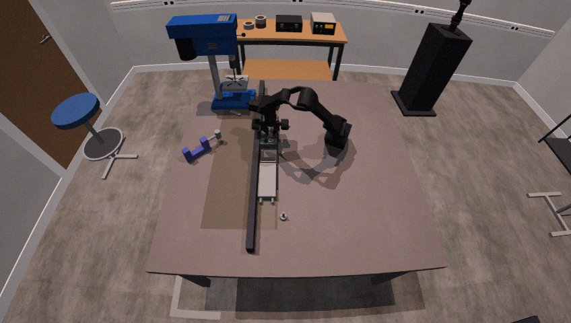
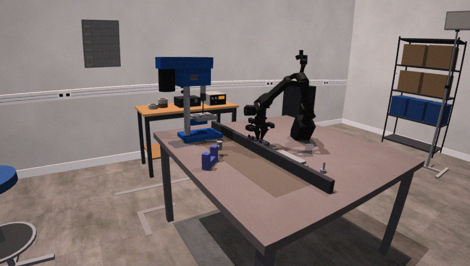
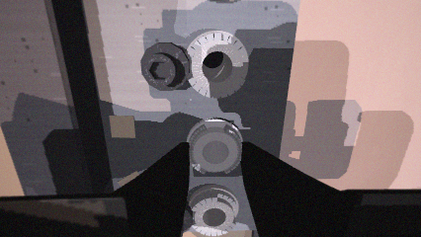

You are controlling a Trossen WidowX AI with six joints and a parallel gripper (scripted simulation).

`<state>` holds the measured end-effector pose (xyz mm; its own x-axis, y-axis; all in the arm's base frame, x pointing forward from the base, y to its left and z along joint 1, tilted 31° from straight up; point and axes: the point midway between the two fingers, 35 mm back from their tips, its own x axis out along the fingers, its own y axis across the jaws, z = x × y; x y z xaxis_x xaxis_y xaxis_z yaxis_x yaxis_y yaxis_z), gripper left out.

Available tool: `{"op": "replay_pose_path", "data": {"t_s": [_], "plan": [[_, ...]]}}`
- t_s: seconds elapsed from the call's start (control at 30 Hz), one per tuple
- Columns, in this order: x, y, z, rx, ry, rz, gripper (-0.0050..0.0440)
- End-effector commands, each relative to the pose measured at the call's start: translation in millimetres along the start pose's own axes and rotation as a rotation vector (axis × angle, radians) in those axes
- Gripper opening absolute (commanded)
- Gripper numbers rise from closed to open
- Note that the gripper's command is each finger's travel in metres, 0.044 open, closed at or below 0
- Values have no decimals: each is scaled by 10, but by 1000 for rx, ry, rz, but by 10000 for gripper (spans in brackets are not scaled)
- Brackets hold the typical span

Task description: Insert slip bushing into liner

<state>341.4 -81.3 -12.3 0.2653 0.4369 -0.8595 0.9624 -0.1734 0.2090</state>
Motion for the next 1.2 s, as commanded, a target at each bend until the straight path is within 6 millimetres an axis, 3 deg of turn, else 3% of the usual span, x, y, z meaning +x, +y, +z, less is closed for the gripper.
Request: {"op": "replay_pose_path", "data": {"t_s": [0.0,0.03,0.3,0.6,1.07,1.17], "plan": [[-74,59,-17,-12,-7,22,-50],[-74,59,-17,-12,-7,22,24],[-74,59,-17,-12,-7,22,216],[-74,59,-17,-12,-7,22,220],[-240,93,-21,-24,-11,34,220],[-194,46,-14,-12,-9,22,292]]}}
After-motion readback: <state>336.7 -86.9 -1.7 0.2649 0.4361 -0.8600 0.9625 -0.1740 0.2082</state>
